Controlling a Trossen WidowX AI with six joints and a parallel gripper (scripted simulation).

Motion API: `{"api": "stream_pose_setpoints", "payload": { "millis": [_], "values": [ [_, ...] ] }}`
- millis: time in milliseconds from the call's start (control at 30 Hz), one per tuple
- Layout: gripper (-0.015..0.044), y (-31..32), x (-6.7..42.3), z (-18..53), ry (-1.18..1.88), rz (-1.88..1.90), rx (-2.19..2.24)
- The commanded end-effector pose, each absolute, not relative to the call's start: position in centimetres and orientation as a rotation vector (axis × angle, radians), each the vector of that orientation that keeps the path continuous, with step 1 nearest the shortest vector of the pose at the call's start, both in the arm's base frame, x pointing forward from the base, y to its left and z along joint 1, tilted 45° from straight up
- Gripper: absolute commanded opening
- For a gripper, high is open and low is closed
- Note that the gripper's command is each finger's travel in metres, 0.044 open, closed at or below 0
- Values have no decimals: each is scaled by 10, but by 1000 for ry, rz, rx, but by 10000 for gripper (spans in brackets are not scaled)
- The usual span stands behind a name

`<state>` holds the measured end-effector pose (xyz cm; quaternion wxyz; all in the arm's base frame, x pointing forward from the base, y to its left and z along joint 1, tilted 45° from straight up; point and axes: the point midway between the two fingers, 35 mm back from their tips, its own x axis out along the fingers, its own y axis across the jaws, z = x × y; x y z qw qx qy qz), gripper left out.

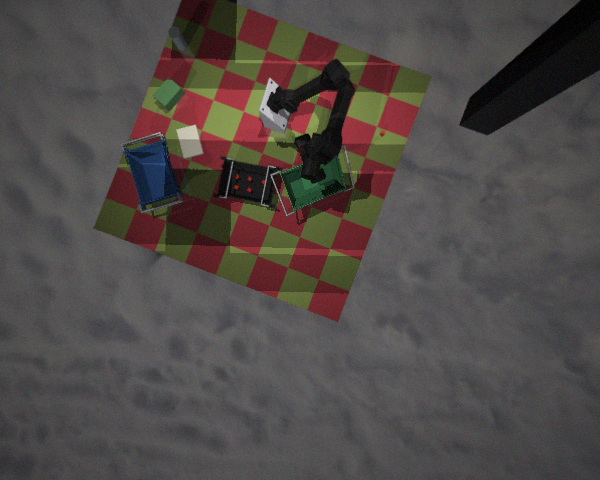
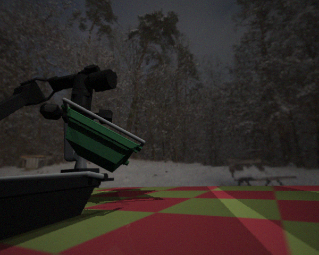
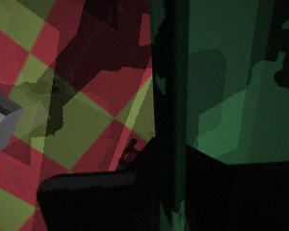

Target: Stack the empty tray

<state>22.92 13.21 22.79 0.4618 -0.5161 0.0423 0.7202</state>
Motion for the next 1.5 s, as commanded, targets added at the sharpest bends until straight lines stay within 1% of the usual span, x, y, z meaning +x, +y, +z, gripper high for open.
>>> {"api": "stream_pose_setpoints", "payload": {
  "millis": [0, 767, 1467],
  "values": [
    [0, 121, 246, 223, 137, 1748, -1256],
    [0, 56, 304, 172, 325, 1700, -1086],
    [0, -17, 331, 116, 447, 1641, -902]
  ]
}}
